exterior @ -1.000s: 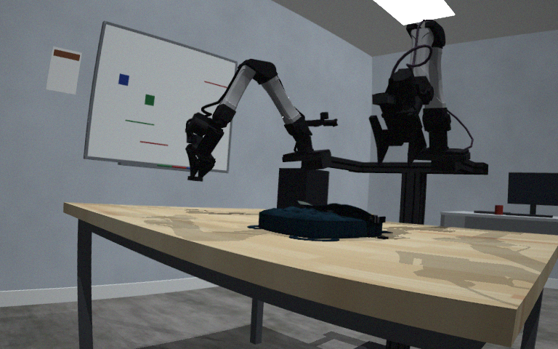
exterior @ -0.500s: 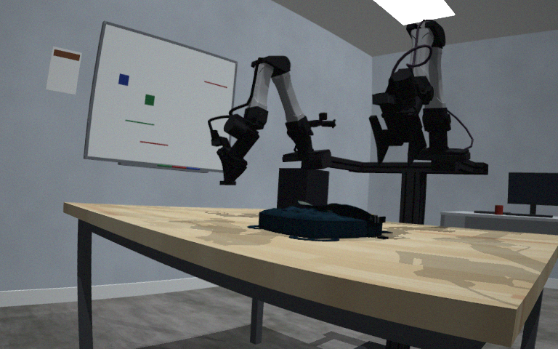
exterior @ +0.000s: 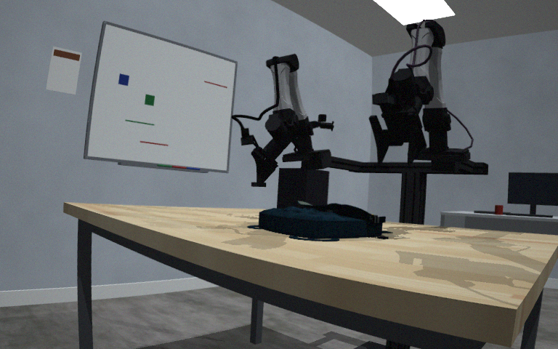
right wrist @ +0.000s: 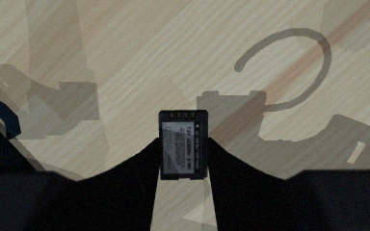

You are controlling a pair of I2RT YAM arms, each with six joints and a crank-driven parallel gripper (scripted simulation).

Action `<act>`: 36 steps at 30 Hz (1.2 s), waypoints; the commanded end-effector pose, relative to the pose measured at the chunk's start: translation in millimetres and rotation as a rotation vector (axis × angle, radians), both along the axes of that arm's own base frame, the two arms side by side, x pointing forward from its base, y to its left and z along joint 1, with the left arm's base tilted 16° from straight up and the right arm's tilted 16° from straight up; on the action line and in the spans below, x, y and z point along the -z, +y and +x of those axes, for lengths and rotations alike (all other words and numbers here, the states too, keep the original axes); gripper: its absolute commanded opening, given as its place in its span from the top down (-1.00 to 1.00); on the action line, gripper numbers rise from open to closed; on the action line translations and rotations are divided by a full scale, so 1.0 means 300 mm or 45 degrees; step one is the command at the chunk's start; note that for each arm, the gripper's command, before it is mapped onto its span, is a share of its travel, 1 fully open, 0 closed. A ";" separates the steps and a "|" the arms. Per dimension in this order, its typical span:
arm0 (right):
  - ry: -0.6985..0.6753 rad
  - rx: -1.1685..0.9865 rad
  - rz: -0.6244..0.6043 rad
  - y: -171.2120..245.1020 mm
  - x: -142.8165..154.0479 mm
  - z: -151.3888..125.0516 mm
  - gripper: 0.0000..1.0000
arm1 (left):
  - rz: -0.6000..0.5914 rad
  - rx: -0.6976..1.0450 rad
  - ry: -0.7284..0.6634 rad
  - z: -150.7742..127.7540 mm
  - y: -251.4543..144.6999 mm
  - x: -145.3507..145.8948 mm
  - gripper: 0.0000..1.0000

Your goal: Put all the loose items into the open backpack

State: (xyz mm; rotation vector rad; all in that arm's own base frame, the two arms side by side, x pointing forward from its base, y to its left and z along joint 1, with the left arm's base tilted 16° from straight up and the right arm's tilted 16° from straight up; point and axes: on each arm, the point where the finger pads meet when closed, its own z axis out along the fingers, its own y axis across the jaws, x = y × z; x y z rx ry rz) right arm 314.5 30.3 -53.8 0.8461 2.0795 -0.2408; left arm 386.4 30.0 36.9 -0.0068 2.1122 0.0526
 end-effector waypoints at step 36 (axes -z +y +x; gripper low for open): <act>0.023 -1.268 -0.349 1.065 0.149 -0.377 0.38 | 0.003 0.007 -0.025 0.004 -0.012 -0.019 -0.80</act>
